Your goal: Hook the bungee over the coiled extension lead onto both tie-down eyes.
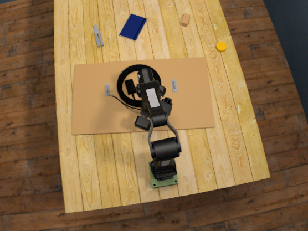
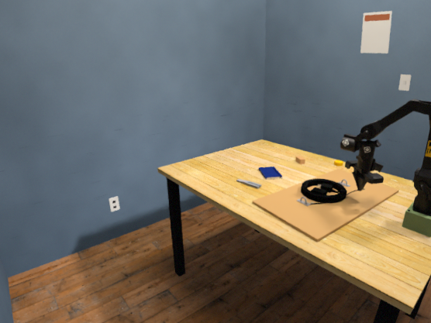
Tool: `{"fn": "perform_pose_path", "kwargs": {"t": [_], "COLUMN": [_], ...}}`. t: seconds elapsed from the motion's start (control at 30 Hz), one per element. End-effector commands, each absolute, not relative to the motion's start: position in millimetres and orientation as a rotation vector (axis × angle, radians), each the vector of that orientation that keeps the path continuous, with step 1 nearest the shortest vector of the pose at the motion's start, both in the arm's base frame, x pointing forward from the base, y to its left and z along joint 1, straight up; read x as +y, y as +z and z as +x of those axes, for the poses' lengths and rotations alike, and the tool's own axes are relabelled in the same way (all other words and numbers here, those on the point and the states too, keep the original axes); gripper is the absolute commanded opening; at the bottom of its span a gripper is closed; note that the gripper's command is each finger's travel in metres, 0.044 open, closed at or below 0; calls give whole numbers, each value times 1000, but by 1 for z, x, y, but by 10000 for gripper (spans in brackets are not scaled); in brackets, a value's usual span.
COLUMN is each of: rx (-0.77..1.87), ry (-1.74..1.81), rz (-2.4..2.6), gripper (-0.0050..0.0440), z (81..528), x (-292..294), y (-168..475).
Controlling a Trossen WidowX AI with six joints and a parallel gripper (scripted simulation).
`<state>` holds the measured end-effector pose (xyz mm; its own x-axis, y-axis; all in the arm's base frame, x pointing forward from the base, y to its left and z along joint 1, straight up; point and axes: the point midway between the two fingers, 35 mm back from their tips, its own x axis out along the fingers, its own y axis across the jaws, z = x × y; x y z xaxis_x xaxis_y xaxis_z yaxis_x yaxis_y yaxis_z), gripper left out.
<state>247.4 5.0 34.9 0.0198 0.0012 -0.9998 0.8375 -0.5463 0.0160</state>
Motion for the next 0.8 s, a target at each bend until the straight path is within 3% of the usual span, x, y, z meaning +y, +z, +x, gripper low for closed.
{"fn": "perform_pose_path", "kwargs": {"t": [0.0,0.77], "rx": [874,911], "ry": [-1557,-1466], "rz": [1645,1607], "gripper": [-50,-50], "z": [261,288], "x": [1,-23], "y": [41,42]}}
